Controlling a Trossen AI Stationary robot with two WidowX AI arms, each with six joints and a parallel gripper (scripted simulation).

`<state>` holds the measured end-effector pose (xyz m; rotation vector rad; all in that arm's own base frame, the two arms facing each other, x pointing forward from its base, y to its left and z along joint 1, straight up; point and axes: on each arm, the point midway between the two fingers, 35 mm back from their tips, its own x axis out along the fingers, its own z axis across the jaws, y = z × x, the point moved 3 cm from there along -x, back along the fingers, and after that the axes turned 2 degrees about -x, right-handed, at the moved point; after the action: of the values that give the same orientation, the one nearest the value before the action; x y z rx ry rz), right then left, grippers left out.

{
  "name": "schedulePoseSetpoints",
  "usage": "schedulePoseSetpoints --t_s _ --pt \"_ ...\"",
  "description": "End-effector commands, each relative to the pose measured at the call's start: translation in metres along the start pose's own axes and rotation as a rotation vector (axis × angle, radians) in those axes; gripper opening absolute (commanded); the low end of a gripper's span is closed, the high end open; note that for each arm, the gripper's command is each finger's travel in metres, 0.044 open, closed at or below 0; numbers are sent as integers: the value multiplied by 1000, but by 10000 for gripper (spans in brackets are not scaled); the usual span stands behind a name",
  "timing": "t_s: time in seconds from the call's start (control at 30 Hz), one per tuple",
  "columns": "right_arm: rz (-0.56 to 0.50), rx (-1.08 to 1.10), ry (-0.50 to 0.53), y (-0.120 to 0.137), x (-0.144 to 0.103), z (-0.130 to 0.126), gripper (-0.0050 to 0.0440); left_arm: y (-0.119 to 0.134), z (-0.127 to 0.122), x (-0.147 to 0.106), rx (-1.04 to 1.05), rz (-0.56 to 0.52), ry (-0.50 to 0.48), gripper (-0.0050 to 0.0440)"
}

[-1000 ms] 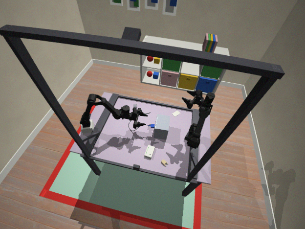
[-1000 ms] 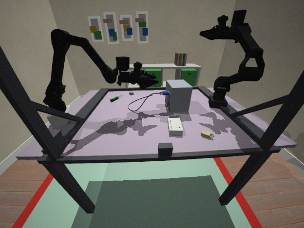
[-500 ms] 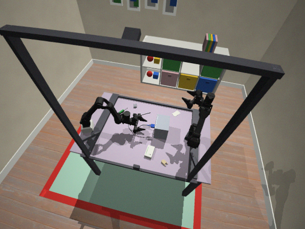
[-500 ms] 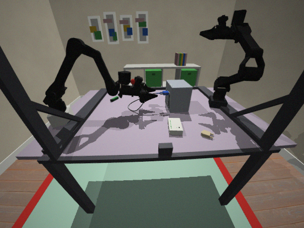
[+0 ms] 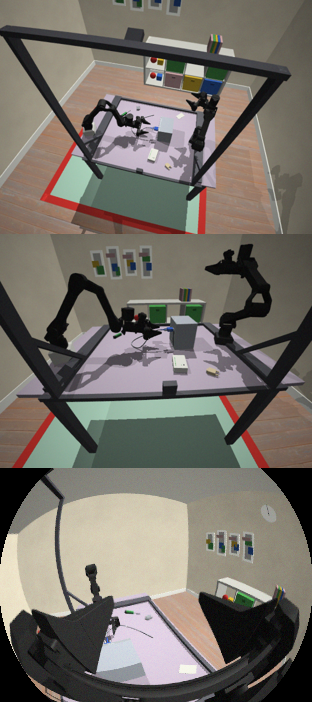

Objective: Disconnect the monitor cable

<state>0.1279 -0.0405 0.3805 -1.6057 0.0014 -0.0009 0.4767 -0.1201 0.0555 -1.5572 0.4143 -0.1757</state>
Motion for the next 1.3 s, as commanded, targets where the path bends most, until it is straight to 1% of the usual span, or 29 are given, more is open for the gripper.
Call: schedulePoseSetpoints --t_s 0.0,0.57,1.03,1.27 --pt "-1 -6 -1 -3 0 1 440 -10 0 1 7 -23 4 440" --pt "-1 -6 -1 -3 0 1 440 -9 2 5 -28 -6 25 440" --pt "-1 -6 -1 -3 0 1 440 -9 7 14 -116 36 73 440" --pt "-1 -6 -1 -3 0 1 440 -9 11 21 -193 73 112 440"
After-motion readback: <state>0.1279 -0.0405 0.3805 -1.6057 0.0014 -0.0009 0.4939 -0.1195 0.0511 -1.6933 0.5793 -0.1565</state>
